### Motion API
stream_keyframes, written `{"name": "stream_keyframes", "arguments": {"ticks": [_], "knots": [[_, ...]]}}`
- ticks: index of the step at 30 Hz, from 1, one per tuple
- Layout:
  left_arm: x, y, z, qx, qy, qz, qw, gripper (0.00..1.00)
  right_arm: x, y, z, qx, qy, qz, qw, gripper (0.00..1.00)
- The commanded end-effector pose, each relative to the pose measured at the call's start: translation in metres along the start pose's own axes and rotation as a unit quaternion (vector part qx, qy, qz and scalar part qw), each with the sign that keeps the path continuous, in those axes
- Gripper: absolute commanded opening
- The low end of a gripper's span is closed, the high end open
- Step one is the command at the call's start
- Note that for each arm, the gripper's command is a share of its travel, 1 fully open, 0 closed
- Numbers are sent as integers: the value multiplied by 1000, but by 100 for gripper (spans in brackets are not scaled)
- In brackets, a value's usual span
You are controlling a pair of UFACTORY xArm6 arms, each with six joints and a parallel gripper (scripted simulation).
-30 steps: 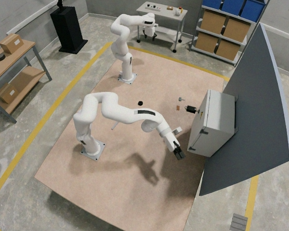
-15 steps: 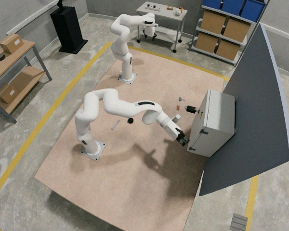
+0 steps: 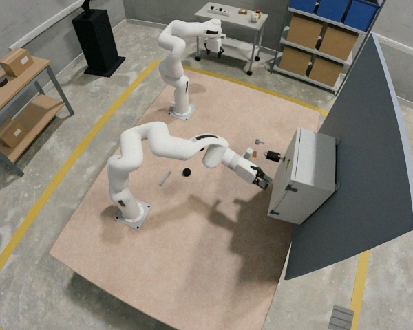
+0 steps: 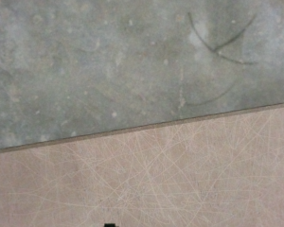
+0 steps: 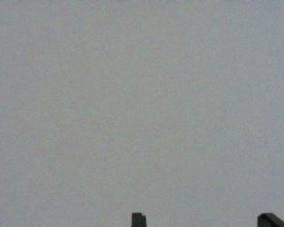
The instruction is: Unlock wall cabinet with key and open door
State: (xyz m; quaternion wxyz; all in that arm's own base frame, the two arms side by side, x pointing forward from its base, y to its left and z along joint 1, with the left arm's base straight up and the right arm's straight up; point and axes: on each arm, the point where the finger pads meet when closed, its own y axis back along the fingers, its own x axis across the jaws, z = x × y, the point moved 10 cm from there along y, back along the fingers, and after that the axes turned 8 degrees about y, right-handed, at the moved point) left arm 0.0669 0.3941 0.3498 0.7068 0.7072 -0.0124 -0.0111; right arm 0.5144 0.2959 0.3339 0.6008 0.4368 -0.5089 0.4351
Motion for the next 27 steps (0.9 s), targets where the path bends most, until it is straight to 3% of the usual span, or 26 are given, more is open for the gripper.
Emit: {"name": "stream_keyframes", "arguments": {"ticks": [1, 13, 27], "knots": [[0, 1, 0, 1, 0, 0, 1000, 100, 1, 15, -23, 31, 6, 14, 999, 66], [0, 1, 0, 1, 0, 0, 1000, 100, -2, 59, -72, 107, 20, 44, 993, 66], [0, 1, 0, 1, 0, 0, 1000, 100, -4, 94, -103, 159, 29, 64, 985, 66]]}}
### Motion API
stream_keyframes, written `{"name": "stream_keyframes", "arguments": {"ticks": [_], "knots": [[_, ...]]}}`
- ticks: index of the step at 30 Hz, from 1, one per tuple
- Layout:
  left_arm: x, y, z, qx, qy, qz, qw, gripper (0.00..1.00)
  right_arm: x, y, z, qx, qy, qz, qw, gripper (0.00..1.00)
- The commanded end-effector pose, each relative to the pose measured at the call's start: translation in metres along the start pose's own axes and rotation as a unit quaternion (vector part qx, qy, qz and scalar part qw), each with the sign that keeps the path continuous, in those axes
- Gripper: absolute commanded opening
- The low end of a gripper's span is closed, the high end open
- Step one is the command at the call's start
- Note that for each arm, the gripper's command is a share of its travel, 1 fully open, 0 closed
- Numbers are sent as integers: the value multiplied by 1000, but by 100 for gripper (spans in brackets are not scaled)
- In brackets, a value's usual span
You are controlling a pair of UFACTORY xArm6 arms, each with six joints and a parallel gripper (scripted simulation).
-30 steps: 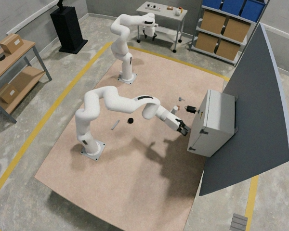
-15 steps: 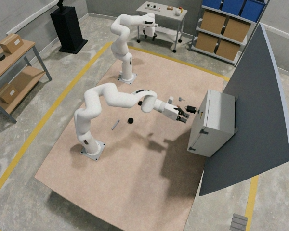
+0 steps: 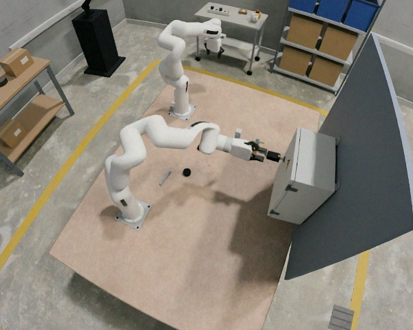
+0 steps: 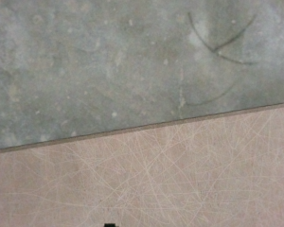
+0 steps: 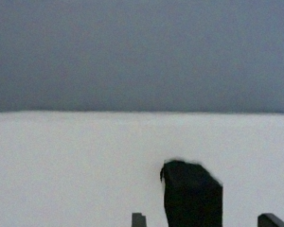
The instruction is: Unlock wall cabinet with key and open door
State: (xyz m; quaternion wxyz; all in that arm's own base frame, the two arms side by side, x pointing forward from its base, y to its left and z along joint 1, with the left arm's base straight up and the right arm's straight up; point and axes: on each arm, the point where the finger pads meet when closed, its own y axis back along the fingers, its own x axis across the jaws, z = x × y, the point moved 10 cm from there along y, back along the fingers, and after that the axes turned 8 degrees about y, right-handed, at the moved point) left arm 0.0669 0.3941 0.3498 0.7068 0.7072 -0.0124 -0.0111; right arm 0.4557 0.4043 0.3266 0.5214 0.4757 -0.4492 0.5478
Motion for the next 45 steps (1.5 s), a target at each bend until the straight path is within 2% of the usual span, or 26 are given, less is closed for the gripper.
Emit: {"name": "stream_keyframes", "arguments": {"ticks": [1, 17, 45], "knots": [[0, 1, 0, 1, 0, 0, 1000, 100, 2, 8, -14, 18, 2, 9, 1000, 66], [0, 1, 0, 1, 0, 0, 1000, 100, 2, 5, -7, 9, 0, 5, 1000, 66], [0, 1, 0, 1, 0, 0, 1000, 100, 2, -32, -7, 9, 0, 4, 1000, 66]]}}
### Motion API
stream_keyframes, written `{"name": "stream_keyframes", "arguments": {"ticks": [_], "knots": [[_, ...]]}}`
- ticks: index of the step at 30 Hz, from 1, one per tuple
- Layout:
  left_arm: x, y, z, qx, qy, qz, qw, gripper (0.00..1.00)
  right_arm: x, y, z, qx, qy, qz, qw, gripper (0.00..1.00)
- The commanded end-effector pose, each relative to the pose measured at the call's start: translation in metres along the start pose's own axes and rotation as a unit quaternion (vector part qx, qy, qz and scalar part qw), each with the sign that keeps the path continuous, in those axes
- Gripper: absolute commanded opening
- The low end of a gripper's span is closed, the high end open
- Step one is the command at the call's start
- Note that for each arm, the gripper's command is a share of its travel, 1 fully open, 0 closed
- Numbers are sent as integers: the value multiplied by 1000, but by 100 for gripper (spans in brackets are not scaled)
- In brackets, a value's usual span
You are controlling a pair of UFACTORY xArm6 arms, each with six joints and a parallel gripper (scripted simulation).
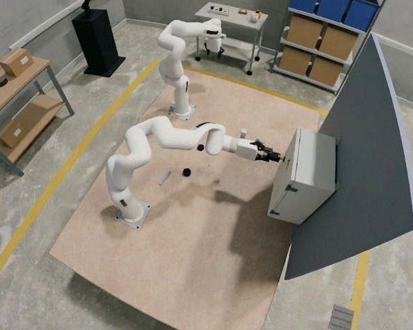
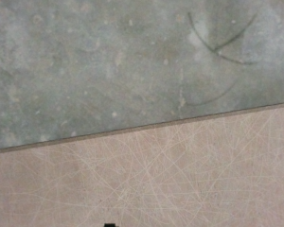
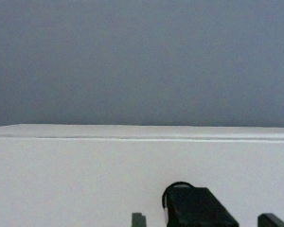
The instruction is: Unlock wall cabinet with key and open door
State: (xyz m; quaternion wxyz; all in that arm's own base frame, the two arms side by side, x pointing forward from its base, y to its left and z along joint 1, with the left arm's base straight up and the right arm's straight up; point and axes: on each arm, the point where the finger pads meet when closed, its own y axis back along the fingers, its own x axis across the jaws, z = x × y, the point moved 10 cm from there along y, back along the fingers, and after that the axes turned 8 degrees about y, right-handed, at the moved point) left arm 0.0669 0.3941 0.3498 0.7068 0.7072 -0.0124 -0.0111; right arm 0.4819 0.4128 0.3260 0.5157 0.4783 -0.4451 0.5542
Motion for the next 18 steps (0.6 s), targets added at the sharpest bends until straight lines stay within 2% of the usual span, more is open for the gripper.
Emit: {"name": "stream_keyframes", "arguments": {"ticks": [1, 18], "knots": [[0, 1, 0, 1, 0, 0, 1000, 100, 2, -7, 0, 0, -1, 1, 1000, 66], [0, 1, 0, 1, 0, 0, 1000, 100, 2, -27, 1, -1, -1, 1, 1000, 66]]}}
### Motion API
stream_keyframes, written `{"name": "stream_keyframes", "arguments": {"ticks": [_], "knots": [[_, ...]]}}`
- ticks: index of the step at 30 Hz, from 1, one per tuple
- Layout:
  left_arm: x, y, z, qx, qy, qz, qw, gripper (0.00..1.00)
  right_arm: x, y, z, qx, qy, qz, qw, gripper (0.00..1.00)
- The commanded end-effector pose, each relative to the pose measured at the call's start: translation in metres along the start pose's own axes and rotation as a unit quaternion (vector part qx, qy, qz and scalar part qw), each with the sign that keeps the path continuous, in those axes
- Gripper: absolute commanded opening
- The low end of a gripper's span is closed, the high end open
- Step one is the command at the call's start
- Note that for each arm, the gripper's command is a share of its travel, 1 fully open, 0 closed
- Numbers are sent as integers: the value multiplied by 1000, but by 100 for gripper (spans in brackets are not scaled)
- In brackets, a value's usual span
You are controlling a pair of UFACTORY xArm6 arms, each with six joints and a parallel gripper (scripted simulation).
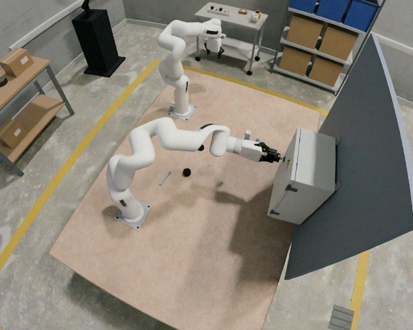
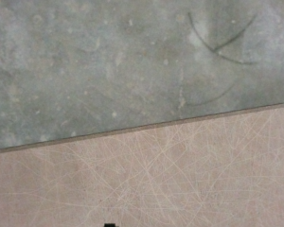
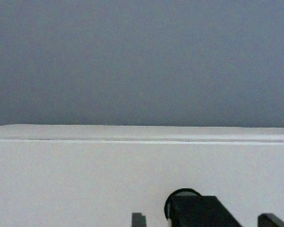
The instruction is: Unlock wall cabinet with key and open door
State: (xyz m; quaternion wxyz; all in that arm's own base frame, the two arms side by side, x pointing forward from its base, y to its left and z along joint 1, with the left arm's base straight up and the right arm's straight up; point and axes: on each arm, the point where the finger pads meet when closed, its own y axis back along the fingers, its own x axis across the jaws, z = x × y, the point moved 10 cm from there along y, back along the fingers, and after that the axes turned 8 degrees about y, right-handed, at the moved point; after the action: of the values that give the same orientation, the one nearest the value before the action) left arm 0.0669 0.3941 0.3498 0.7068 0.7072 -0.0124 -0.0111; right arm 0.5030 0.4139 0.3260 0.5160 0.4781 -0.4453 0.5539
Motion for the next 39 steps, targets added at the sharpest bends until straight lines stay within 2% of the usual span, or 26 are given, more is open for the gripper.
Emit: {"name": "stream_keyframes", "arguments": {"ticks": [1, 8, 9, 24, 28, 31, 32, 39], "knots": [[0, 1, 0, 1, 0, 0, 1000, 100, 2, -7, 0, 0, -1, 1, 1000, 66], [0, 1, 0, 1, 0, 0, 1000, 100, 2, -10, 0, -1, -1, 1, 1000, 66], [0, 1, 0, 1, 0, 0, 1000, 100, 2, -10, 0, -1, -1, 1, 1000, 1], [0, 1, 0, 1, 0, 0, 1000, 100, 2, -10, 0, -1, -1, 1, 1000, 1], [0, 1, 0, 1, 0, 0, 1000, 100, 2, -10, 0, -1, 69, 1, 998, 1], [0, 1, 0, 1, 0, 0, 1000, 100, 2, -10, 0, -1, 57, 1, 998, 1], [0, 1, 0, 1, 0, 0, 1000, 100, 2, -10, 0, -1, 88, 1, 996, 1], [0, 1, 0, 1, 0, 0, 1000, 100, 2, -10, 0, -2, 170, -1, 985, 0]]}}
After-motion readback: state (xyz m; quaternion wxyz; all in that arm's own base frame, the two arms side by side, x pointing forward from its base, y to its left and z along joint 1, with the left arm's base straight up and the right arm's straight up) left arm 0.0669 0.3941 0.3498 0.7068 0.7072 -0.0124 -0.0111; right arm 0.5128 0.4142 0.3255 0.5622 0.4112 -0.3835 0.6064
